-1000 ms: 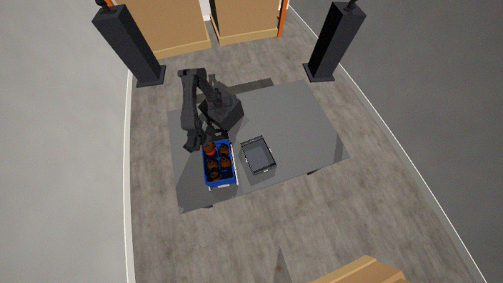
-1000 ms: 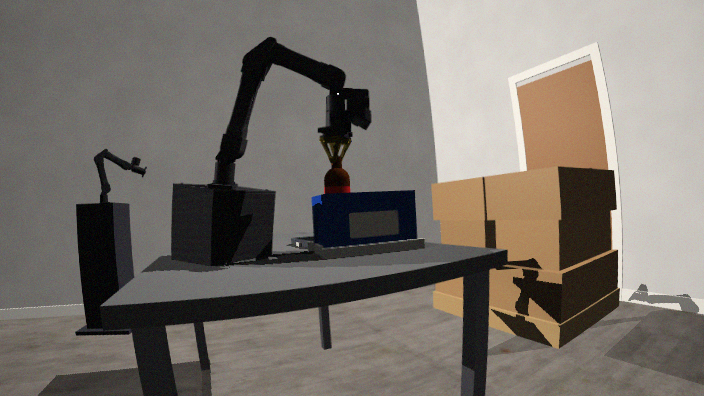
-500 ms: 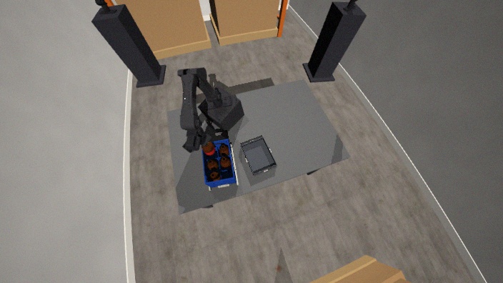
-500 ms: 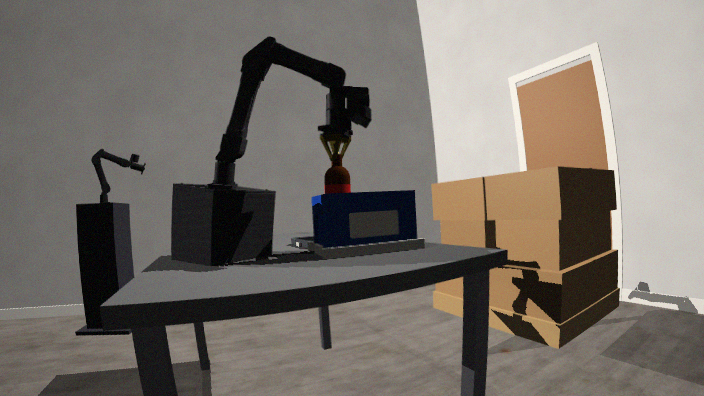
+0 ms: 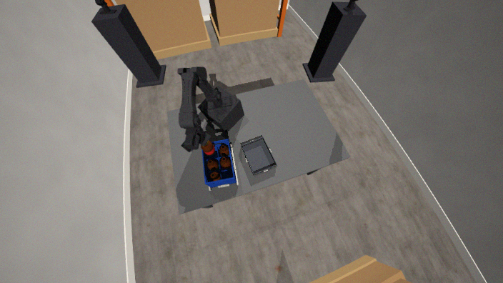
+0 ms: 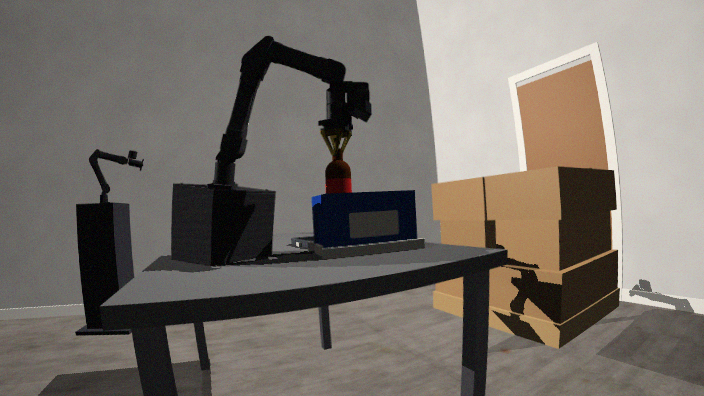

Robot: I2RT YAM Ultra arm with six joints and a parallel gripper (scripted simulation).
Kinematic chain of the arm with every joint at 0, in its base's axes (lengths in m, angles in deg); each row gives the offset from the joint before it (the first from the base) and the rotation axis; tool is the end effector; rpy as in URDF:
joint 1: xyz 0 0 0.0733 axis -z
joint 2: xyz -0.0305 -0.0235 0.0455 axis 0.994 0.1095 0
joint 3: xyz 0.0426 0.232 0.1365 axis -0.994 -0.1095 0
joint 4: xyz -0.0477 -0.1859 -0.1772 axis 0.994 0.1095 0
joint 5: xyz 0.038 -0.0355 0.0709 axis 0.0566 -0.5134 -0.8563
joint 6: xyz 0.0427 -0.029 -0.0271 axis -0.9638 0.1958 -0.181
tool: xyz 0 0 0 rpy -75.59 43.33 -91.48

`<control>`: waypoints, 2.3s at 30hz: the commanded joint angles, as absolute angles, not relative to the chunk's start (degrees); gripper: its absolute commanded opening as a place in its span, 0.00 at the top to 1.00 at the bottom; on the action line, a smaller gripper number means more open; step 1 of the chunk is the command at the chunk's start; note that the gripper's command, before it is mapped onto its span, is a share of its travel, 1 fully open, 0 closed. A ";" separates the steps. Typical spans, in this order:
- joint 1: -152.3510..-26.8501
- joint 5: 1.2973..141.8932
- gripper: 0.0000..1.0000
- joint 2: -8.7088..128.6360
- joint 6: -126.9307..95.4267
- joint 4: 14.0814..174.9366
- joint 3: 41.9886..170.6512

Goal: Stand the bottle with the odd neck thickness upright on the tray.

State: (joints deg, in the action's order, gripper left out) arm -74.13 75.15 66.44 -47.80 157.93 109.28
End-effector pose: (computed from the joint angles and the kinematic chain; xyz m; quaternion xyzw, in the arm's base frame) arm 0.3136 -0.0561 0.2611 0.3525 0.9330 -0.0385 0.0608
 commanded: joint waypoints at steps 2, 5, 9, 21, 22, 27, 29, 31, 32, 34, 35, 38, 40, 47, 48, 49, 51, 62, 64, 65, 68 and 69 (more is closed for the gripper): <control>-75.03 75.56 1.00 63.68 -48.20 160.26 112.85; -75.10 75.56 1.00 63.59 -48.29 161.01 113.51; -75.17 75.58 1.00 63.52 -48.36 161.93 114.35; -75.31 75.61 1.00 63.46 -48.46 163.50 115.83; -75.31 75.61 1.00 63.45 -48.46 163.59 115.91; -75.34 75.62 1.00 63.45 -48.47 163.86 116.16; -75.34 75.62 1.00 63.46 -48.47 163.90 116.20; -75.34 75.62 1.00 63.46 -48.47 163.91 116.22; -75.34 75.62 1.00 63.46 -48.46 163.92 116.22; -75.34 75.62 1.00 63.46 -48.46 163.92 116.22; -75.34 75.62 1.00 63.46 -48.47 163.92 116.23; -75.35 75.62 1.00 63.46 -48.47 163.93 116.23; -75.35 75.62 1.00 63.46 -48.47 163.93 116.23; -75.35 75.62 1.00 63.46 -48.46 163.93 116.23; -75.35 75.62 1.00 63.46 -48.46 163.93 116.23; -75.35 75.62 1.00 63.46 -48.46 163.93 116.23; -75.35 75.62 1.00 63.46 -48.46 163.93 116.23; -75.35 75.62 1.00 63.46 -48.46 163.93 116.23; -75.35 75.62 1.00 63.46 -48.46 163.93 116.23; -75.35 75.62 1.00 63.46 -48.46 163.93 116.23; -75.35 75.62 1.00 63.46 -48.46 163.93 116.23; -75.35 75.62 1.00 63.46 -48.46 163.93 116.23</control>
State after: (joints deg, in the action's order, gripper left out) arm -74.50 75.18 66.40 -48.13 162.82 113.26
